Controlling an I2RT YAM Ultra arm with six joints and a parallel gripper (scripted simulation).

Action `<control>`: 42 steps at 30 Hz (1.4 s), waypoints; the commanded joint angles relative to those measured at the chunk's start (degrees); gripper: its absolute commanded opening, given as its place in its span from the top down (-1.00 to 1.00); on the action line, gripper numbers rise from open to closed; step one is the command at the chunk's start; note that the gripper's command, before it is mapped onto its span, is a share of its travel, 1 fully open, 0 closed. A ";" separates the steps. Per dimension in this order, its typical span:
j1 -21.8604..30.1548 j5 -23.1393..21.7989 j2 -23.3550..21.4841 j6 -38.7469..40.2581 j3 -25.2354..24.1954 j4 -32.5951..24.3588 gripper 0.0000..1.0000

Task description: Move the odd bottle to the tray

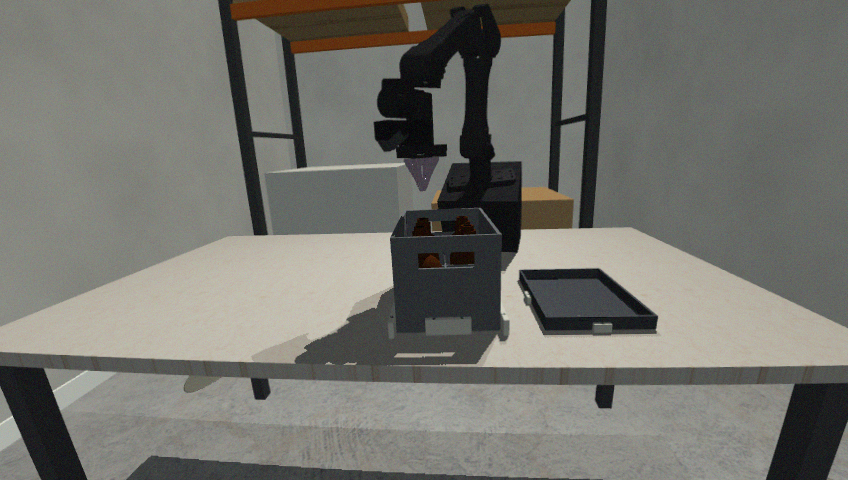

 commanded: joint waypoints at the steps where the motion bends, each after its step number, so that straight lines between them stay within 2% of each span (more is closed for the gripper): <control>1: -0.69 -0.67 -1.25 -1.00 1.55 1.61 1.00; 15: -0.70 -0.72 -1.21 -0.99 1.54 1.66 1.00; 16: -0.47 -0.13 0.88 -0.84 1.57 1.69 -0.21; 20: -0.45 -0.18 -0.83 -0.82 1.57 1.67 -0.21; 42: -0.45 -0.19 -0.81 -0.82 1.57 1.48 -0.21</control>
